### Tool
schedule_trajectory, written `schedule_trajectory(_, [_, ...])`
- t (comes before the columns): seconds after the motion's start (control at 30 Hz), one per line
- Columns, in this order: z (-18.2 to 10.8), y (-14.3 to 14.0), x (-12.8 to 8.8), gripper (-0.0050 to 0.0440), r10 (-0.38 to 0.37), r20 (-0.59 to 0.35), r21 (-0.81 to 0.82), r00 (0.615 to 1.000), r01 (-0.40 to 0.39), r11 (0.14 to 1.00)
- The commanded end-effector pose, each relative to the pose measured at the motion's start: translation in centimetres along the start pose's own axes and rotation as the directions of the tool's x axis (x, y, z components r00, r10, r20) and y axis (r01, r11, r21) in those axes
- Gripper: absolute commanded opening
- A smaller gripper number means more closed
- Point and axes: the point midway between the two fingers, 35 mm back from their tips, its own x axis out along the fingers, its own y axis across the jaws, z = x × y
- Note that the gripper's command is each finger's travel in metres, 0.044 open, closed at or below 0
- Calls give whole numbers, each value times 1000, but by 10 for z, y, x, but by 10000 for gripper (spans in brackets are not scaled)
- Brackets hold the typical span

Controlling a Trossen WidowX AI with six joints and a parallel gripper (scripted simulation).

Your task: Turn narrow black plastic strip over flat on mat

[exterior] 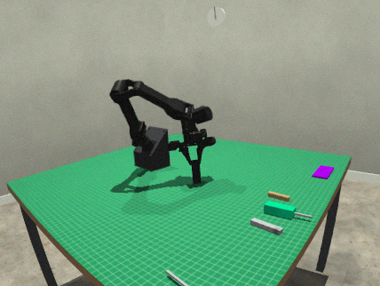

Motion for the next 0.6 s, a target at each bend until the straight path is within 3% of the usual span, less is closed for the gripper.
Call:
schedule_trajectory(0.0, [3,0,-1,163,5,3,12,1000,-5,1000])
schedule_trajectory(0.57, [-6,2,1,163,8,-73,20,997,-7,1000])
